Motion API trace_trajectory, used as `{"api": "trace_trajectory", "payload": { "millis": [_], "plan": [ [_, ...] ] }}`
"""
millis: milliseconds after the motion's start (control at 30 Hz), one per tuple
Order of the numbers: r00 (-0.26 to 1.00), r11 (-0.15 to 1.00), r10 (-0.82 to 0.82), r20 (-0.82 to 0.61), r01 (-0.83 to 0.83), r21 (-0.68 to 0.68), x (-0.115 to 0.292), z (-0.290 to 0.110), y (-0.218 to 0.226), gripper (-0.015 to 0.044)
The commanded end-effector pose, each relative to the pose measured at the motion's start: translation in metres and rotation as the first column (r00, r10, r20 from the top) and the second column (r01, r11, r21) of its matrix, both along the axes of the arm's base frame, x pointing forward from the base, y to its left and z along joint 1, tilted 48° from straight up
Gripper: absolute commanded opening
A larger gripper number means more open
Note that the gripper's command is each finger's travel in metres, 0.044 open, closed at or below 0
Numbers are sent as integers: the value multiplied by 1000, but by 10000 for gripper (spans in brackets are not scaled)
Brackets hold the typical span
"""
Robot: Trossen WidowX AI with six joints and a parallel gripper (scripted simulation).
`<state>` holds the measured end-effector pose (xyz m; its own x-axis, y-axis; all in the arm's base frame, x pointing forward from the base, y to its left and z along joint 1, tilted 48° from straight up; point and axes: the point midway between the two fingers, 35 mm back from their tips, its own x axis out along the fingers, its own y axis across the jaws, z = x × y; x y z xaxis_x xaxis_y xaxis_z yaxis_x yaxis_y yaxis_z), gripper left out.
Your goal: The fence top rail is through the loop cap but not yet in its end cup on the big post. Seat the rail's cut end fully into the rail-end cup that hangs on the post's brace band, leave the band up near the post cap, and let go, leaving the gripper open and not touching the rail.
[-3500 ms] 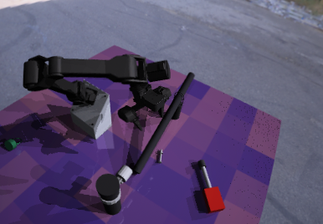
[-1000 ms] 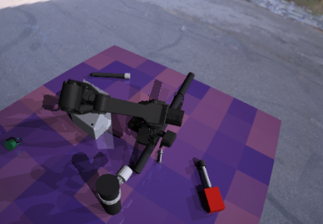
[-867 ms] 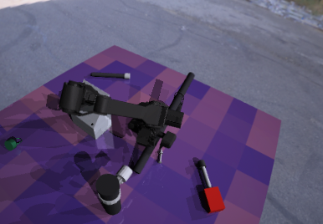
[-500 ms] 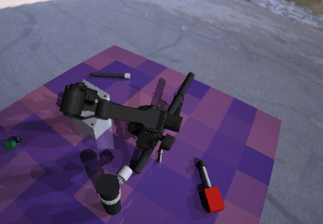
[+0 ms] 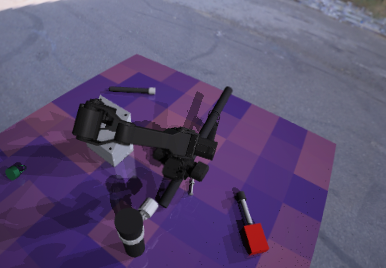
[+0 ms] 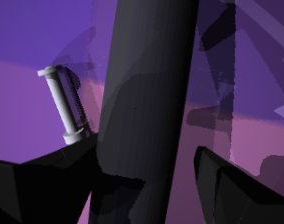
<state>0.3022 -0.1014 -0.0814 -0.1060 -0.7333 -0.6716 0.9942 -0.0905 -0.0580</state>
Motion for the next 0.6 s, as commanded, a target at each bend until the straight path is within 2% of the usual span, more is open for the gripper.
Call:
{"api": "trace_trajectory", "payload": {
  "millis": [0, 367, 500, 567],
  "plan": [
    [1000, 1000, 2, -7, -3, -2, -1, 0, -1, 197],
    [1000, 1000, 2, -7, -3, -2, -1, 0, -1, 123],
    [1000, 1000, 3, -7, -3, -2, 1, 3, 2, 18],
    [1000, 1000, 2, -6, -3, -2, 2, 4, 4, 0]
  ]
}}
